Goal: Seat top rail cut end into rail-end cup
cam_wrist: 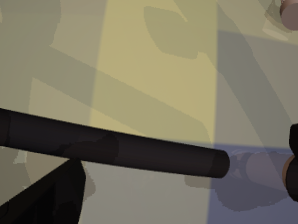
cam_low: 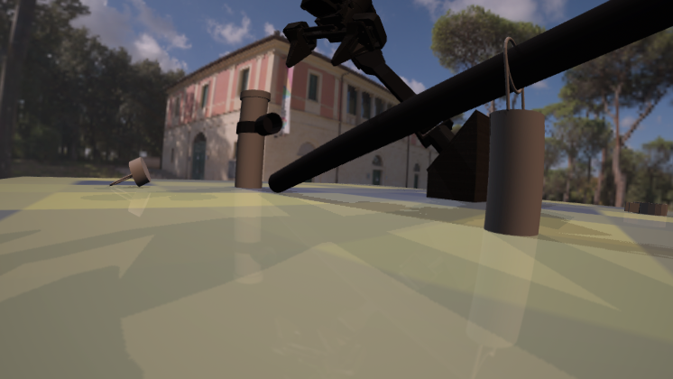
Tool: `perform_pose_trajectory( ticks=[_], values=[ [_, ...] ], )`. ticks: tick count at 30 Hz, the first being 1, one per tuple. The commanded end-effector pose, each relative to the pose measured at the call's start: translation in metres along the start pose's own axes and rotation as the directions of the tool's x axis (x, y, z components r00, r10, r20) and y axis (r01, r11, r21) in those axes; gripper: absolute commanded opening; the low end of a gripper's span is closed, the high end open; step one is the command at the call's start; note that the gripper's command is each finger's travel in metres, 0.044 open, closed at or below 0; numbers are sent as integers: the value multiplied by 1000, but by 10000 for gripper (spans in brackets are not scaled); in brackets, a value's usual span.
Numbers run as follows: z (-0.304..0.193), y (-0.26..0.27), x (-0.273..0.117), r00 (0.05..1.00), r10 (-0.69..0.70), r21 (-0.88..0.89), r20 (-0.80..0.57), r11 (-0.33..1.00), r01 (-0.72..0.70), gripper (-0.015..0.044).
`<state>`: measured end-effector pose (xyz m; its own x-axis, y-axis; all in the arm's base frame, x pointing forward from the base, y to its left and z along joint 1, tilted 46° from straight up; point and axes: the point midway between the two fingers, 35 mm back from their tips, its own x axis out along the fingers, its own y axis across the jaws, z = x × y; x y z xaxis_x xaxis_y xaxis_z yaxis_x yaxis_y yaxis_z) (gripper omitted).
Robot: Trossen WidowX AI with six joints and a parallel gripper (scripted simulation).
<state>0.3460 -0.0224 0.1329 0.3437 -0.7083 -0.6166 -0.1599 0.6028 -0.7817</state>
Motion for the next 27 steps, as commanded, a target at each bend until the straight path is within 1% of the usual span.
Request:
perform_pose_trajectory(
  ticks=[1, 13, 15, 18, 21, 24, 27],
  values=[
    [13, 29, -20, 999, -53, 392, -14, 919, 54, 440],
    [13, 29, -20, 999, -53, 392, -14, 919, 54, 440],
    [13, 30, -17, 999, -47, 342, -29, 938, 53, 440],
    [12, 31, -7, 996, -22, 145, -84, 989, 34, 440],
    [11, 33, 8, 986, 15, -147, -167, 988, -39, 440],
    [7, 36, 24, 965, 54, -423, -255, 891, -162, 440],
    [3, 38, 39, 935, 93, -640, -343, 705, -306, 440]
  ],
)
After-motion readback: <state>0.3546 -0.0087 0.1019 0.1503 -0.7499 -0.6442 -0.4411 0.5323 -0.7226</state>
